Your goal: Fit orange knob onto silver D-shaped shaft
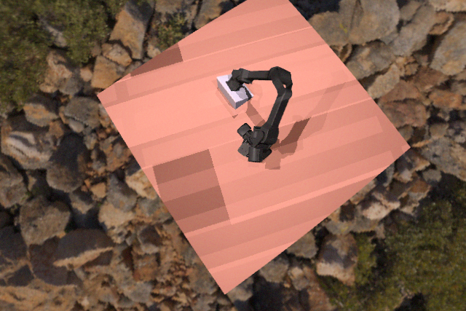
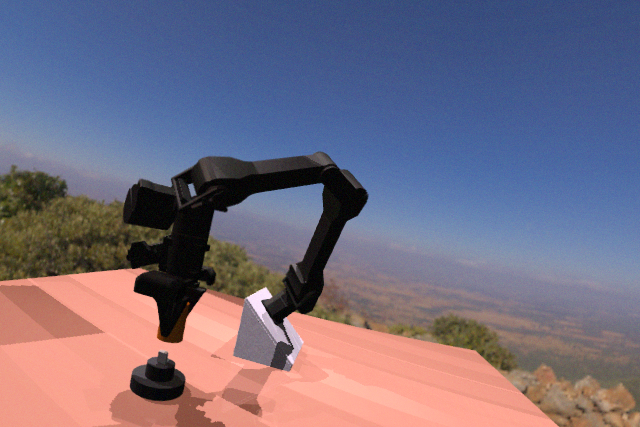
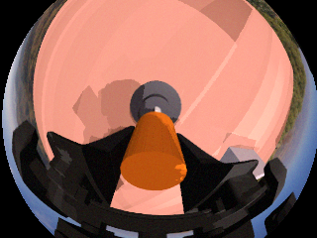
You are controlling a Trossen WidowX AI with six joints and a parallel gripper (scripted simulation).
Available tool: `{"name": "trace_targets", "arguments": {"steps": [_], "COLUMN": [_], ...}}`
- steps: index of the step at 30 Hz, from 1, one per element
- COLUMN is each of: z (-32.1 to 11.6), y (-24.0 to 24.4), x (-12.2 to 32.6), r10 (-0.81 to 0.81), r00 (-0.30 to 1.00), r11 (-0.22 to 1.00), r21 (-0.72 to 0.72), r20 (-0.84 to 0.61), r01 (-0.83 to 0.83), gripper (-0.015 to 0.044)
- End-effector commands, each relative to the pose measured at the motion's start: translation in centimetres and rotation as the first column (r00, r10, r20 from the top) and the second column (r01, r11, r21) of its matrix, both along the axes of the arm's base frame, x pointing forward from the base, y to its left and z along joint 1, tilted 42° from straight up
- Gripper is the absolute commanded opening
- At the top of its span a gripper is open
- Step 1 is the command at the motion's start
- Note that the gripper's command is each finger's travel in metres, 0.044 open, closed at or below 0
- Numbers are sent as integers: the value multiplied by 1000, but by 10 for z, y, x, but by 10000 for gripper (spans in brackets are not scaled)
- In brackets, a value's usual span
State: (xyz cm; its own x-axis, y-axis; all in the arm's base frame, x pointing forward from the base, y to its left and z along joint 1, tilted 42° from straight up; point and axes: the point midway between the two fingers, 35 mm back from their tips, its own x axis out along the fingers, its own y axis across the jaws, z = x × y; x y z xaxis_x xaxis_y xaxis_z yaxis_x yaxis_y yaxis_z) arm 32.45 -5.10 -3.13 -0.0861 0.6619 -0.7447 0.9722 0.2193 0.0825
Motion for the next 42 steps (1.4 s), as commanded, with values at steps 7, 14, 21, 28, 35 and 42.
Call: {"name": "trace_targets", "arguments": {"steps": [7,14,21,28,35,42], "z": [-14,-21,-21,-21,-21,-22], "y": [6,12,13,14,14,14], "x": [1,0,1,0,-1,-1], "r10": [0,1,4,4,4,4], "r00": [1000,1000,1000,1000,1000,1000], "r11": [1000,1000,1000,1000,1000,1000], "r21": [-5,-5,-4,-4,-4,-4], "r20": [8,10,13,13,13,13], "r01": [1,-1,-4,-4,-4,-4], "gripper": [0,0,0,0,0,0]}}
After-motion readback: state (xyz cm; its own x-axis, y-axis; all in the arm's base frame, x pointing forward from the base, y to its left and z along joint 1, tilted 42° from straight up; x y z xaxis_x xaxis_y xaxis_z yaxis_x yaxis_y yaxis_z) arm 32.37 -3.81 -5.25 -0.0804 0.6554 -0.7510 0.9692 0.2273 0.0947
